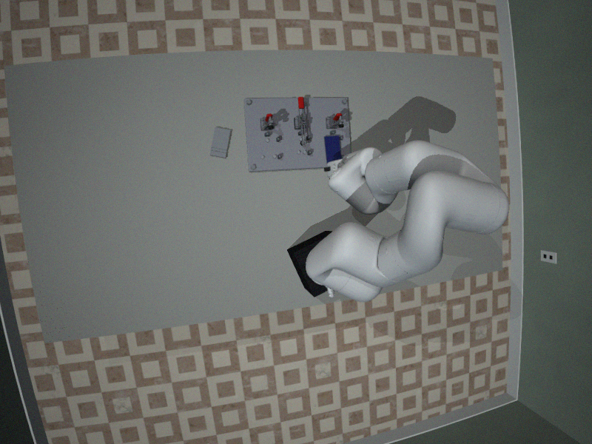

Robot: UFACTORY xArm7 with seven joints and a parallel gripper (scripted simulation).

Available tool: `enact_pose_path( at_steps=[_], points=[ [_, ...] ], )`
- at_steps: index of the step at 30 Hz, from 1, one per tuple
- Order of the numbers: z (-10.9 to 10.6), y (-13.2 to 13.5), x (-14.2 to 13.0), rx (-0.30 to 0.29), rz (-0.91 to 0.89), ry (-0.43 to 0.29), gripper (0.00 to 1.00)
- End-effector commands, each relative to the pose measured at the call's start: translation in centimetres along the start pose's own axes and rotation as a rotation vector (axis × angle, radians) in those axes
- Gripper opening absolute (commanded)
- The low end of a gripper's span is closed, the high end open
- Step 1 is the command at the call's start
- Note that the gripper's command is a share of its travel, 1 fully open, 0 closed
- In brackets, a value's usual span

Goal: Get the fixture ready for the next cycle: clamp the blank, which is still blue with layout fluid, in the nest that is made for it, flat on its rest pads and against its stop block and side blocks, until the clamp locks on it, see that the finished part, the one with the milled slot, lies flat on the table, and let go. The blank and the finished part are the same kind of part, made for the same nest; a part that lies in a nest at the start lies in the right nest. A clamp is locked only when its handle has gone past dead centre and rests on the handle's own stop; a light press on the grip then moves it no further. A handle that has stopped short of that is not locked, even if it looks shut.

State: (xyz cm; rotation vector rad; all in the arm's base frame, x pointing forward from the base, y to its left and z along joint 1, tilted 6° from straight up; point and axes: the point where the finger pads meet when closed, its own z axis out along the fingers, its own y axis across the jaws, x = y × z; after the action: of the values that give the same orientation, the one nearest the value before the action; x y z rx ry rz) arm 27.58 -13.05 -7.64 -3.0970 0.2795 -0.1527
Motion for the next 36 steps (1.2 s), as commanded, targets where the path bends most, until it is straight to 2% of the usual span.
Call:
enact_pose_path(
  at_steps=[1,36],
  points=[
    [-0.04,0.03,0.19,-0.001,0.0,0.002,0.0],
    [-0.04,0.03,0.92,-0.001,0.0,0.002,0.0]
  ],
)
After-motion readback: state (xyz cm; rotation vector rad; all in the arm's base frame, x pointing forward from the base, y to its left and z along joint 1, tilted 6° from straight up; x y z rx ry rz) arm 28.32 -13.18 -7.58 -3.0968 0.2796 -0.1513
